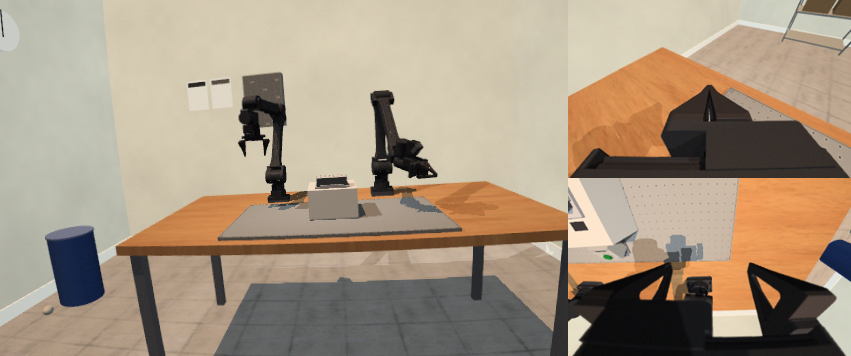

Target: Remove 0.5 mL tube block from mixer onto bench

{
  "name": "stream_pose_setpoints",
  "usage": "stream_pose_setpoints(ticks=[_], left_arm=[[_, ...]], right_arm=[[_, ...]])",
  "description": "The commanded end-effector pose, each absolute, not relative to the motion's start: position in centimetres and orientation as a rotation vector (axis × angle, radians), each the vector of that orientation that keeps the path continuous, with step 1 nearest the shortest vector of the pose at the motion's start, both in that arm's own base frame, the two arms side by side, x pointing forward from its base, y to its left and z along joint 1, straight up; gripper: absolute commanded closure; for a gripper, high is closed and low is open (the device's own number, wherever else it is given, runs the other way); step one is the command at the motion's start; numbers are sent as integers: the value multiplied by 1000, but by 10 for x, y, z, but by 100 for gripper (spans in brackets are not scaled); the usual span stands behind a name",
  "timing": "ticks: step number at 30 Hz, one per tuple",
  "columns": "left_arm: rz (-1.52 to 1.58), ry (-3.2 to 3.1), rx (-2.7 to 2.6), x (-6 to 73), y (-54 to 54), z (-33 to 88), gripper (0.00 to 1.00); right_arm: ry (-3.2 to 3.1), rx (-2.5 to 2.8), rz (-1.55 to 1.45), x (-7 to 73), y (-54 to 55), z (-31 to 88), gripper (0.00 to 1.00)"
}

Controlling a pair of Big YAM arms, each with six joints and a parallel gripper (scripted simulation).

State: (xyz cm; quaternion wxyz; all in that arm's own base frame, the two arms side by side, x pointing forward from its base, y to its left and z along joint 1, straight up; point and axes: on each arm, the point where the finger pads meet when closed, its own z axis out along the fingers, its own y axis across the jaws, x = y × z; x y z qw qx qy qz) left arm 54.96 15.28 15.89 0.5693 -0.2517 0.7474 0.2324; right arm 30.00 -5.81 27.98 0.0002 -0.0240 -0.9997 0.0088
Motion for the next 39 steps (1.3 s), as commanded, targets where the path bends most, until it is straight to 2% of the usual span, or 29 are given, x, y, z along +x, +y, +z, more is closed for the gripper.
stream_pose_setpoints(ticks=[1,39], left_arm=[[549,1787,-568,545,148,164,100],[401,2426,-326,398,100,236,100]], right_arm=[[-3174,-80,31,305,-56,294,0],[-3187,-97,35,306,-60,292,0]])
